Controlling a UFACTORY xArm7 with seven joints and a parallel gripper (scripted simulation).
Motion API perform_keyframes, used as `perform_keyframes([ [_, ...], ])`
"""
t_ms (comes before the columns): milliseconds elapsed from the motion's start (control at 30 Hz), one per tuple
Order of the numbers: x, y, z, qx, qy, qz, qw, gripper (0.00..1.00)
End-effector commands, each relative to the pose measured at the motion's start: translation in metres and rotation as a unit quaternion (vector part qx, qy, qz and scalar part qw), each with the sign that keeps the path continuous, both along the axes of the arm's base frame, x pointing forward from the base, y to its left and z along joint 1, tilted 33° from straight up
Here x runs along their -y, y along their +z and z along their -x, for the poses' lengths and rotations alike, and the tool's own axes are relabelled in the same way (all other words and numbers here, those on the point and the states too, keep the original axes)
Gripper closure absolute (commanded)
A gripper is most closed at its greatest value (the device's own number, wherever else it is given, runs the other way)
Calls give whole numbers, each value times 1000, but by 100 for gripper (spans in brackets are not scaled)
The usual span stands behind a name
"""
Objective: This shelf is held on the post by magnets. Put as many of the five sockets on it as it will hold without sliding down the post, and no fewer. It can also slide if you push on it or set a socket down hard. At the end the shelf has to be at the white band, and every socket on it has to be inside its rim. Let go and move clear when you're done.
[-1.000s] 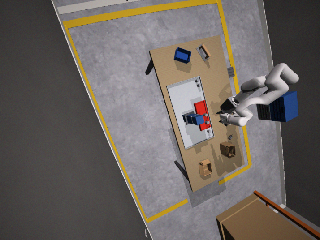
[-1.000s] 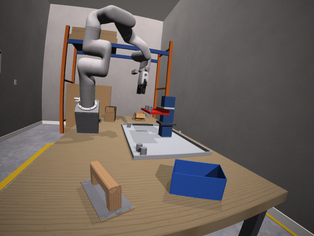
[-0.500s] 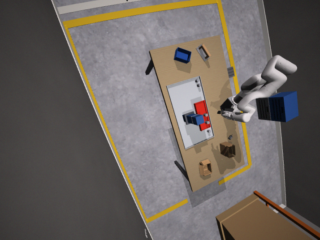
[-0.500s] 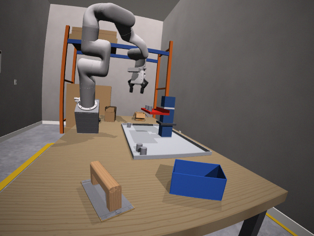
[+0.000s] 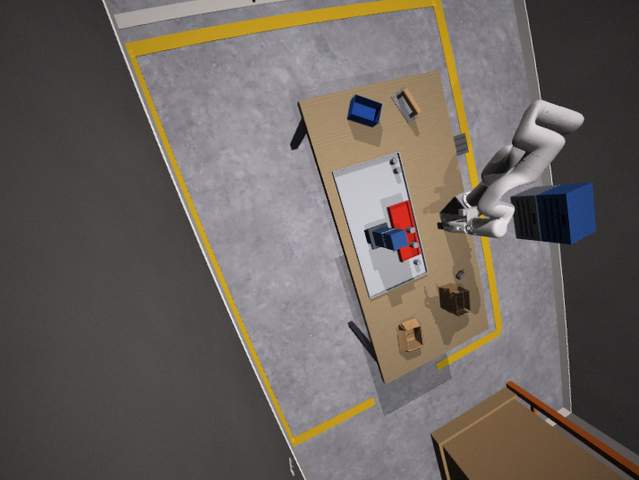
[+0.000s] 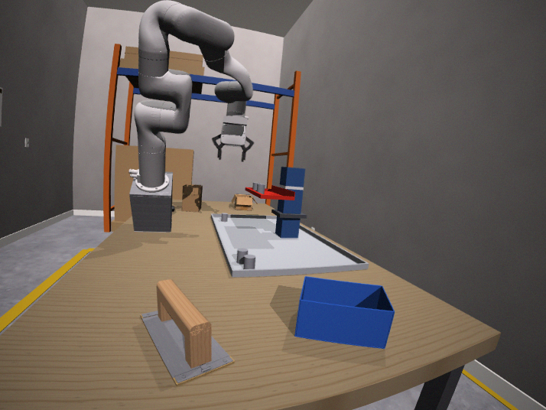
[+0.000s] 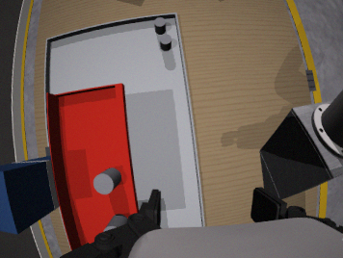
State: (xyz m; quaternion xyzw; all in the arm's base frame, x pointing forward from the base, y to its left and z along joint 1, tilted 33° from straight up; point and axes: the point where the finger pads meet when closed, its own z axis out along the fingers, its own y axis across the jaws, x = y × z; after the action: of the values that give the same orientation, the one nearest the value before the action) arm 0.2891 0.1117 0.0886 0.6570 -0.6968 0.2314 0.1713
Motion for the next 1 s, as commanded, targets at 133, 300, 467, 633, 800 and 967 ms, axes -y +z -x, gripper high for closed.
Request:
perform_keyframes([
  [133,1,2,4,-28,57,-2,998,0],
  [300,-18,7,19,-6,74,13,997,0],
  [467,-53,20,53,53,110,37,992,0],
  [633,-89,41,99,153,160,45,974,0],
  [800,-106,57,130,227,192,32,954,0],
  [967,-118,71,155,290,217,8,932,0],
])
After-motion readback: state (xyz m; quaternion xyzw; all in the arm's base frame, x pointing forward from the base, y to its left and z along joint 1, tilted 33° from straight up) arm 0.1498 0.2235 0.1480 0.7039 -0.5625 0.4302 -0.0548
